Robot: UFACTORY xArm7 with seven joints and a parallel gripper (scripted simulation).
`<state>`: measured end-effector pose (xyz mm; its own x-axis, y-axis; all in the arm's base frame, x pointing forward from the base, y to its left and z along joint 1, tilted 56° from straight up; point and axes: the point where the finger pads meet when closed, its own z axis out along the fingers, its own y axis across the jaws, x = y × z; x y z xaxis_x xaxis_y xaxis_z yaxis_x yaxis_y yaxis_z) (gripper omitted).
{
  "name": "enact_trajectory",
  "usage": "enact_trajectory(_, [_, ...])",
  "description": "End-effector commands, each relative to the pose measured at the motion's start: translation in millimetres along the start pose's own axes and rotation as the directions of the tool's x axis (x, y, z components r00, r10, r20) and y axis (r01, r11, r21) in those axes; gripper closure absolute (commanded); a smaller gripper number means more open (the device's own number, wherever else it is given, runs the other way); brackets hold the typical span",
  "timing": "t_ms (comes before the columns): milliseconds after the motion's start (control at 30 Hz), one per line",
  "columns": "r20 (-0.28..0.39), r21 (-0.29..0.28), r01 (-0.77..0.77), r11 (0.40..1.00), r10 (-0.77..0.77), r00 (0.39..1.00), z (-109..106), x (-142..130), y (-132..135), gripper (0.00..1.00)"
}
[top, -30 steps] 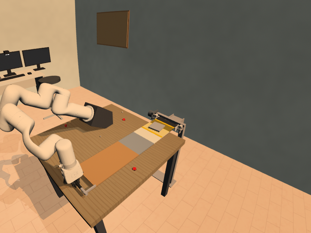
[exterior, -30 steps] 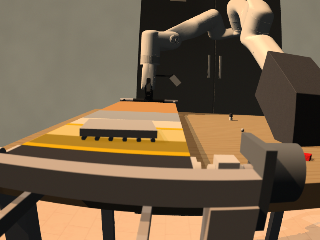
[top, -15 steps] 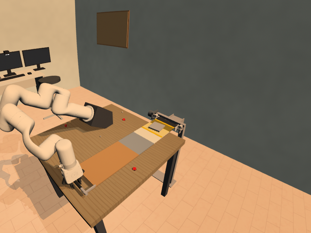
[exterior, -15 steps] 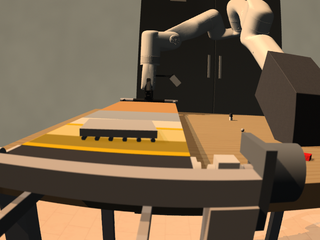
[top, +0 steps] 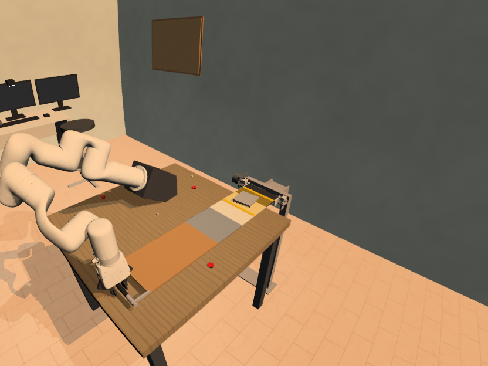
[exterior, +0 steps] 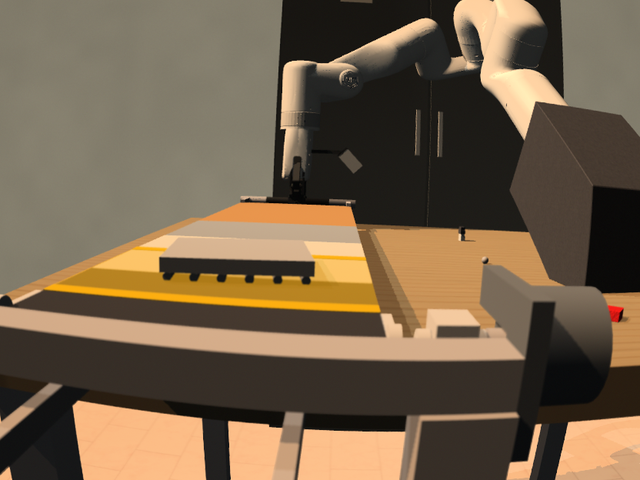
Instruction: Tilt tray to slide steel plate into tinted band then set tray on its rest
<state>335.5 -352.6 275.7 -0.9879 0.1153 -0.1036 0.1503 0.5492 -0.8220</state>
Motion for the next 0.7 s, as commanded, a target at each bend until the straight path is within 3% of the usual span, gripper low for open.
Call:
enact_trajectory(0, [0.004,0.0,0.001,1.0,-0.001,1.0,-1.4,-1.4,0.1,0.6])
enact_trajectory(333, [0.004,0.0,0.001,1.0,-0.001,1.0,-8.0,-1.4,0.1,0.6])
enact_trajectory(667, [0.004,0.0,0.001,1.0,-0.001,1.0,-43.0,-1.2,0.1,0.6])
